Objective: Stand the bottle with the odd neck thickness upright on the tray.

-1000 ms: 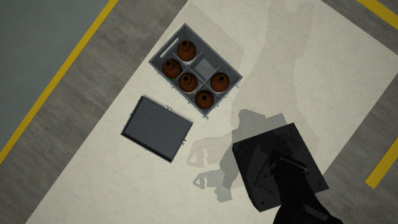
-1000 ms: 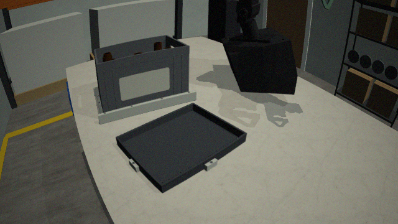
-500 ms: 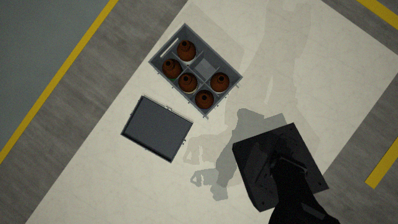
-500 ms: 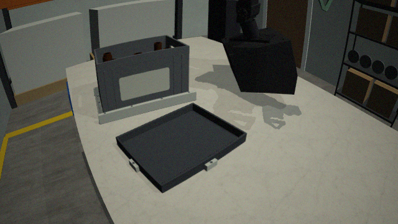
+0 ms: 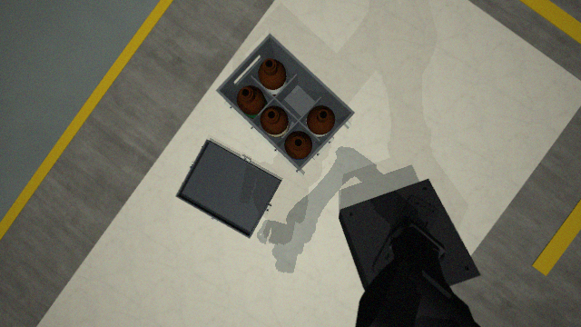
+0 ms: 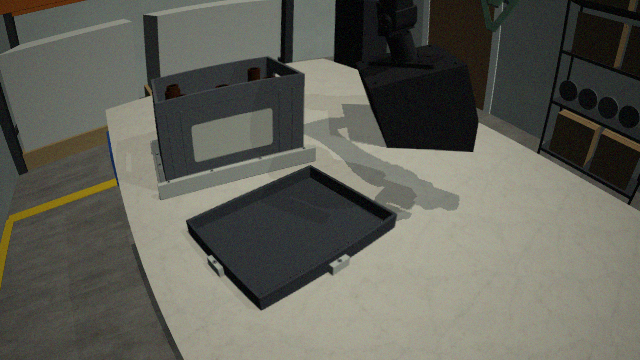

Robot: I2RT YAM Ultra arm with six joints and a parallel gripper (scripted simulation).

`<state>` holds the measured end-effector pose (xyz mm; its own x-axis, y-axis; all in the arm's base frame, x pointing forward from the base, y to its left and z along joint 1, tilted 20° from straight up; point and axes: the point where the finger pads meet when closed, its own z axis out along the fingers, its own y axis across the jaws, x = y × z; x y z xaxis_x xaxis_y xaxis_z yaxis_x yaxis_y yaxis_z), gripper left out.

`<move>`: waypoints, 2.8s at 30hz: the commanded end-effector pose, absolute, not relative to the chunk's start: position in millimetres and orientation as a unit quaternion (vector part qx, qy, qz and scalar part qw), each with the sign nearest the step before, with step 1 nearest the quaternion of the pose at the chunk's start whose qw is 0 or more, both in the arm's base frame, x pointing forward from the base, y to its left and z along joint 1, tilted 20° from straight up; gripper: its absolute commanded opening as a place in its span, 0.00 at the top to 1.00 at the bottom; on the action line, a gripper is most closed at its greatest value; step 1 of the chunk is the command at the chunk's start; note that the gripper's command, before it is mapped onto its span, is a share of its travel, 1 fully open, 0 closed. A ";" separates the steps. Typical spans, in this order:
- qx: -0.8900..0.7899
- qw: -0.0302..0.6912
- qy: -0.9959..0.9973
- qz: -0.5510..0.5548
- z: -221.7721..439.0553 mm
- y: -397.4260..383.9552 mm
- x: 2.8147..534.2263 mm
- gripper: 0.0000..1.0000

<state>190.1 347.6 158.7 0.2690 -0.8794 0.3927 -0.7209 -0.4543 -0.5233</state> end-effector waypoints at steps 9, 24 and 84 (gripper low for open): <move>-0.697 0.146 0.643 -0.281 169.5 317.4 232.6 0.00; -0.493 0.144 0.828 -0.227 172.9 236.7 309.2 0.00; 0.417 0.181 0.890 -0.040 204.6 -117.1 363.6 0.00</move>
